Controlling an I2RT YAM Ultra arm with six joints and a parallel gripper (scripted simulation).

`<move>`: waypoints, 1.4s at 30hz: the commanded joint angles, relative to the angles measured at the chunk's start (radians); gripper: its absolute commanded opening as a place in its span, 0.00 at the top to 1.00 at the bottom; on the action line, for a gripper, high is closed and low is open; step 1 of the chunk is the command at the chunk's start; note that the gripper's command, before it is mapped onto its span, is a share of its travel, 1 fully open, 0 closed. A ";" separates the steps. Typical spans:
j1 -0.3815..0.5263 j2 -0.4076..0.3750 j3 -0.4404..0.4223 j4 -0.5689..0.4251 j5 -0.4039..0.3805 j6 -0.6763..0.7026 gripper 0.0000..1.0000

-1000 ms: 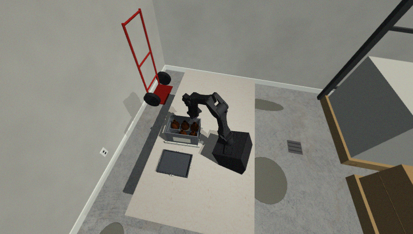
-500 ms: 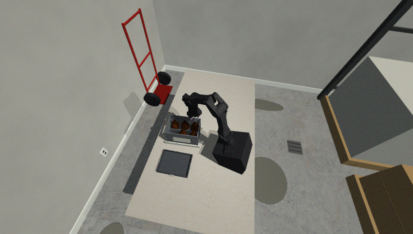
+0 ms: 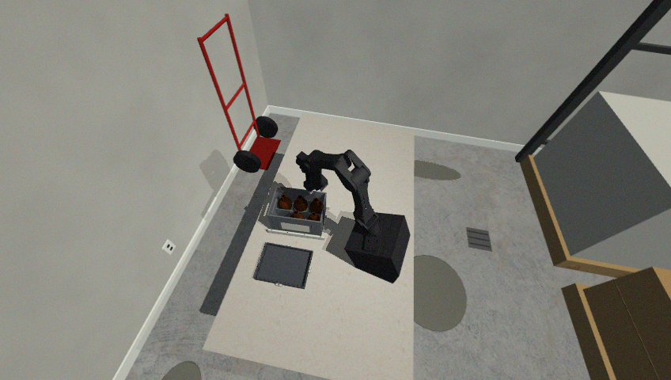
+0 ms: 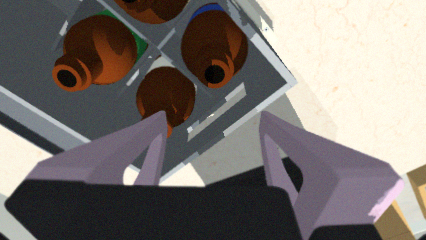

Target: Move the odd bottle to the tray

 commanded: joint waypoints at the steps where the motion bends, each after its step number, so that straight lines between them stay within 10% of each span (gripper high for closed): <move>1: -0.007 -0.020 0.027 0.012 0.006 -0.004 0.39; 42: 0.018 0.032 -0.055 0.108 0.011 0.016 0.39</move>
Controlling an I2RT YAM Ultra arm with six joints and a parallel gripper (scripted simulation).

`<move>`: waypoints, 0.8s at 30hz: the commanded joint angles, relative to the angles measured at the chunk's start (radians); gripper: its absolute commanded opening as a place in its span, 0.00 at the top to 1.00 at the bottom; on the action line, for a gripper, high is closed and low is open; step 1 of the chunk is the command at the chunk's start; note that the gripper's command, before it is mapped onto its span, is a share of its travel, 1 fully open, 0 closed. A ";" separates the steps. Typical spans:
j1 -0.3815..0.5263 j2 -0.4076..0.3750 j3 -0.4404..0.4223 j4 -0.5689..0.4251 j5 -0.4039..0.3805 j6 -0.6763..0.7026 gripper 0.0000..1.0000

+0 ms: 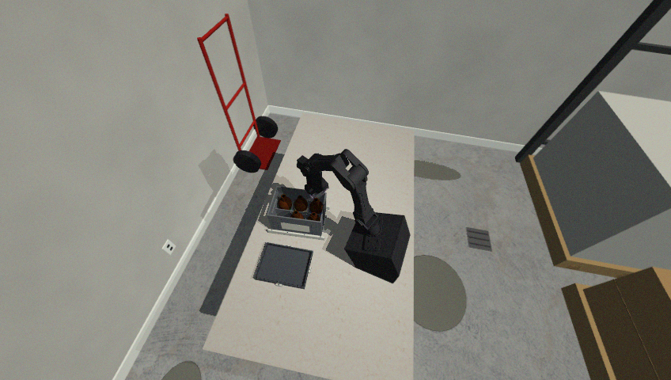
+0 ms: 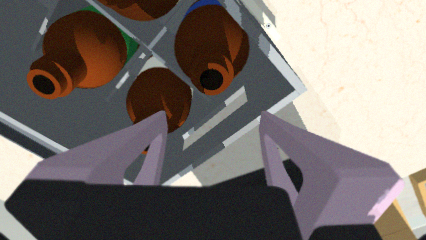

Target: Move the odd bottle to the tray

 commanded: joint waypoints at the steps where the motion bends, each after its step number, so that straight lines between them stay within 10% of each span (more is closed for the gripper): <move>1: 0.004 -0.012 -0.005 0.043 0.006 0.010 0.39; 24: 0.015 0.031 -0.046 0.119 0.010 0.019 0.39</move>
